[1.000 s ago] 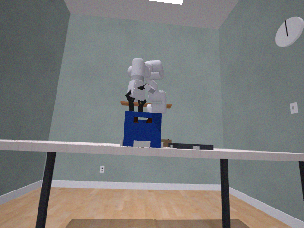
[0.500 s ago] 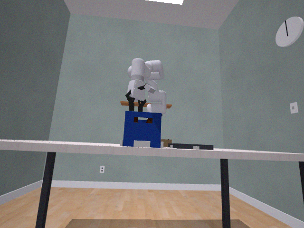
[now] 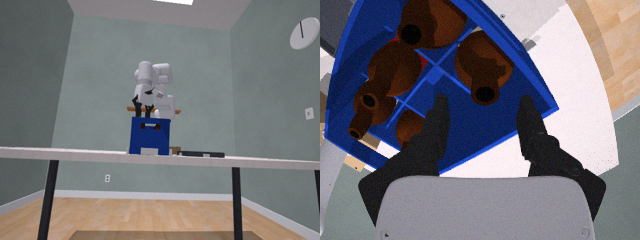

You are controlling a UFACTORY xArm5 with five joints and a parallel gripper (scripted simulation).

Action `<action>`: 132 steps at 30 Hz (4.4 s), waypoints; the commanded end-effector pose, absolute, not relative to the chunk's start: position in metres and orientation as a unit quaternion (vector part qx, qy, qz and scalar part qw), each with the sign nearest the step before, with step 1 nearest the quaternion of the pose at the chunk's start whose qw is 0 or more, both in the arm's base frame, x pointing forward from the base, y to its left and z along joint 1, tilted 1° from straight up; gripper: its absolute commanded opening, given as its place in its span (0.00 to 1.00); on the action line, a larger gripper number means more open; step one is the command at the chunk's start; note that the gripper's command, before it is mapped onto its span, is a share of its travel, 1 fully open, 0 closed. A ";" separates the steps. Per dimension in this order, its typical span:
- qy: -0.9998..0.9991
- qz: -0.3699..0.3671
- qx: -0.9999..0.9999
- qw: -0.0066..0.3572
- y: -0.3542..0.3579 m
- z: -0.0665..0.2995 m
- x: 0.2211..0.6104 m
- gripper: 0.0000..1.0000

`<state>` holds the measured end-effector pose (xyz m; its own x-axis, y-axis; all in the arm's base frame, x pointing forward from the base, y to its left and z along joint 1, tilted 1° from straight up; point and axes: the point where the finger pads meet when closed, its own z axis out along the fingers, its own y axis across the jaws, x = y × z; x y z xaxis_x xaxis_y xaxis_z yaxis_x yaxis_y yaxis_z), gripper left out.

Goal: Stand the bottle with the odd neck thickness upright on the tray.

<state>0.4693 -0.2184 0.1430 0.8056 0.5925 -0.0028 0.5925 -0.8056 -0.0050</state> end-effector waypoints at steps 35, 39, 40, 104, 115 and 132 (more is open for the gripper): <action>-0.312 0.001 -0.950 0.000 -0.219 0.142 0.470 0.65; -0.312 0.001 -0.950 0.000 -0.219 0.140 0.470 0.65; -0.312 0.001 -0.950 0.000 -0.219 0.139 0.470 0.65; -0.312 0.001 -0.950 0.000 -0.219 0.105 0.470 0.00; -0.312 0.001 -0.950 0.000 -0.219 0.105 0.470 0.00; -0.312 0.001 -0.950 0.000 -0.219 0.105 0.470 0.00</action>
